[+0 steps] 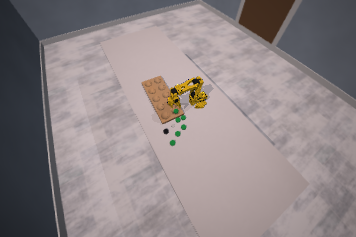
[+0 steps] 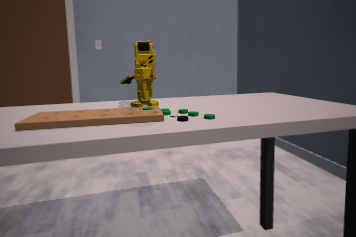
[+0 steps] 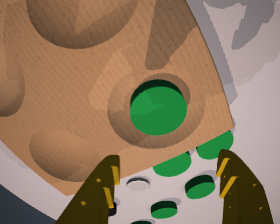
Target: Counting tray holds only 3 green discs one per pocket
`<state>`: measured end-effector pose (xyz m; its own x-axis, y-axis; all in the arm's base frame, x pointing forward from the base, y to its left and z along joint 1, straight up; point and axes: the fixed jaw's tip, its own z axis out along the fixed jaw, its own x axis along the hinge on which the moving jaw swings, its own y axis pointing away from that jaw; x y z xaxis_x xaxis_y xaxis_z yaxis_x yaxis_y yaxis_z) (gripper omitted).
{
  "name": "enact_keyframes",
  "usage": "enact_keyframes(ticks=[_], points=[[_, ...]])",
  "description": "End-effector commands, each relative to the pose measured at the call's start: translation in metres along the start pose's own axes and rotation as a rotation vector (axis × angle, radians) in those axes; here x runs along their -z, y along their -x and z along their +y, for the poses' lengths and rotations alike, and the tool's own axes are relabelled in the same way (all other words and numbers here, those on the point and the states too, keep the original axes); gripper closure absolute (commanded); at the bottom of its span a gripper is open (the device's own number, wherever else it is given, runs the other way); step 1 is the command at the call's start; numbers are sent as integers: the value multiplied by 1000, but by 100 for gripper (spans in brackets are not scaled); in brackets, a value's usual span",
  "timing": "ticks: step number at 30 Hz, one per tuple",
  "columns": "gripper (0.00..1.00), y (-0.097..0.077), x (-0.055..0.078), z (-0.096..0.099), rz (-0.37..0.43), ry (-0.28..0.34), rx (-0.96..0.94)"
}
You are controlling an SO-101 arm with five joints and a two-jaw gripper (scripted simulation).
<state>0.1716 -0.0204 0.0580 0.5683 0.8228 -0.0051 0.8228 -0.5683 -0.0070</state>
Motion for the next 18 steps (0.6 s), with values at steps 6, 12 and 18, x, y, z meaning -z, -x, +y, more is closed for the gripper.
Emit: enact_keyframes(ticks=[6,12,18], points=[[73,-10,9,4,29,47,5],[73,-19,9,2,31,46,12],[73,-34,8,-2,34,44,22]])
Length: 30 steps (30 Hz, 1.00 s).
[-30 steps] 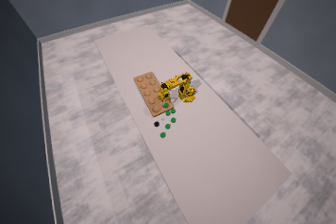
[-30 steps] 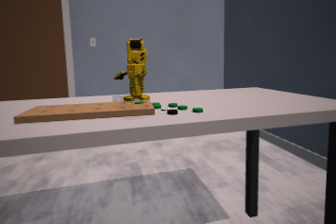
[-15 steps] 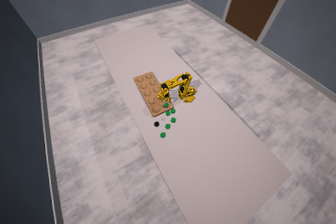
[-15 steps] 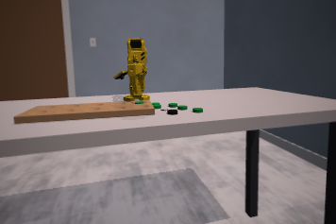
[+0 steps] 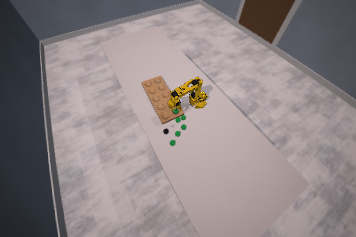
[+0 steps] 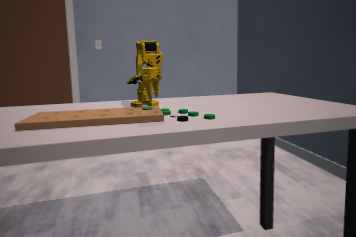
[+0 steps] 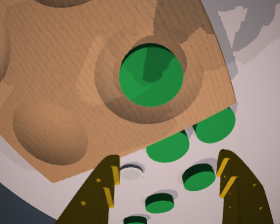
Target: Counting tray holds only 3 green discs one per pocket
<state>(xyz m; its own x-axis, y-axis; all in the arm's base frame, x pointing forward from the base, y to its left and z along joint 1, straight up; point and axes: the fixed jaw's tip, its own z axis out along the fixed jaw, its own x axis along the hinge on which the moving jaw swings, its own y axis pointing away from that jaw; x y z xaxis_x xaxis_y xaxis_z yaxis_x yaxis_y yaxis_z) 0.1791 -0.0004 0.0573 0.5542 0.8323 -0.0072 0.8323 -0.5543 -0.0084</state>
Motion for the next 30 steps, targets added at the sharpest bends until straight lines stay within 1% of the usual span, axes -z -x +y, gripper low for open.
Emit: enact_keyframes(ticks=[1,4,6,21,23,30], points=[[73,-16,9,3,36,45,7],[73,-24,8,0,38,44,13],[73,-24,8,0,38,44,13],[73,-68,4,-24,45,36,45],[73,-68,4,-24,45,36,45],[73,-81,2,-36,47,33,56]])
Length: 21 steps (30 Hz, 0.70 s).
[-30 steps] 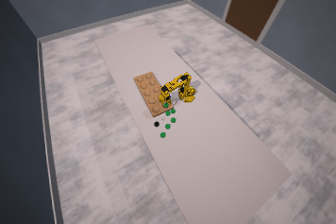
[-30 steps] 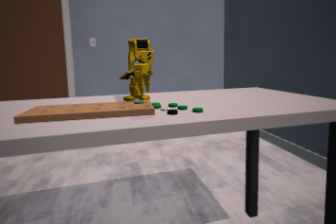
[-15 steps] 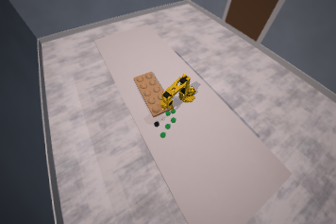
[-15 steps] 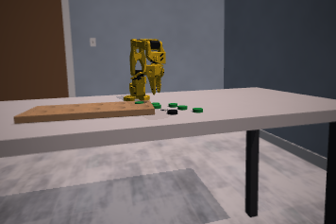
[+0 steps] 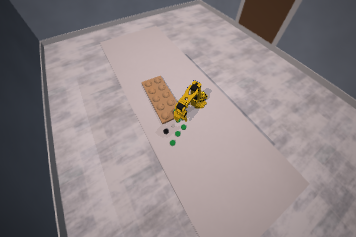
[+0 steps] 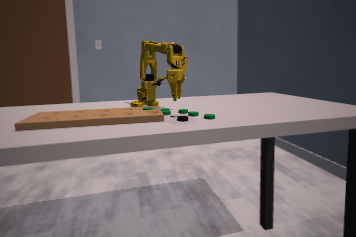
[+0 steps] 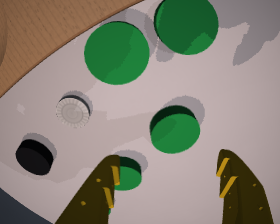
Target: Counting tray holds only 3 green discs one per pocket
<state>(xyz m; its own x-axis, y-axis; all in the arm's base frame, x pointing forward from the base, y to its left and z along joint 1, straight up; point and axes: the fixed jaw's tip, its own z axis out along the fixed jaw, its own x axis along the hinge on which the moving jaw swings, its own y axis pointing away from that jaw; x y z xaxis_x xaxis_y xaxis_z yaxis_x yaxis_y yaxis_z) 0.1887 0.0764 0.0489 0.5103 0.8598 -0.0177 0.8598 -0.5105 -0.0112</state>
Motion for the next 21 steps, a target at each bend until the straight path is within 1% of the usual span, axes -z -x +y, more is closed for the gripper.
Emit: enact_keyframes(ticks=[1,8,19,20,21], points=[[73,-13,10,-2,57,37,5],[73,-20,9,-8,58,35,11],[73,-22,8,-9,58,35,12],[73,-25,12,-10,75,44,12],[73,-25,12,-10,75,44,12]])
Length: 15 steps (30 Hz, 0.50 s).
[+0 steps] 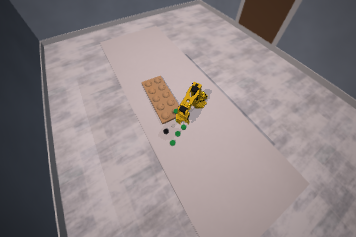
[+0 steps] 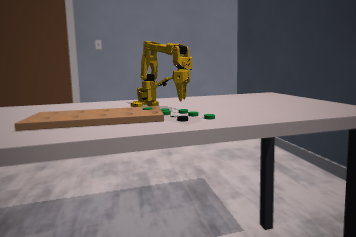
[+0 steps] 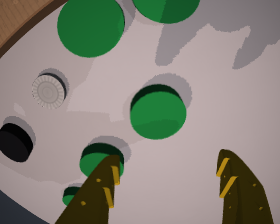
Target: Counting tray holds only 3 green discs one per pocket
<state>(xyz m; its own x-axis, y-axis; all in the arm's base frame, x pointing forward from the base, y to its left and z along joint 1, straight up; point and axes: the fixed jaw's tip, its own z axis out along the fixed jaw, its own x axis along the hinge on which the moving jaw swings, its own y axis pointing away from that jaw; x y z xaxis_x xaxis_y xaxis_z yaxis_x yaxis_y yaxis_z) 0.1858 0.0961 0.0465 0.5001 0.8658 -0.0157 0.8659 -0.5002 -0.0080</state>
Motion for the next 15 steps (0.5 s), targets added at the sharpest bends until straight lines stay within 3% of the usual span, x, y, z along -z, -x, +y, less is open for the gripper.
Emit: enact_keyframes(ticks=[1,15], points=[[73,-10,14,3,73,41,0],[73,-9,16,3,76,43,0]])
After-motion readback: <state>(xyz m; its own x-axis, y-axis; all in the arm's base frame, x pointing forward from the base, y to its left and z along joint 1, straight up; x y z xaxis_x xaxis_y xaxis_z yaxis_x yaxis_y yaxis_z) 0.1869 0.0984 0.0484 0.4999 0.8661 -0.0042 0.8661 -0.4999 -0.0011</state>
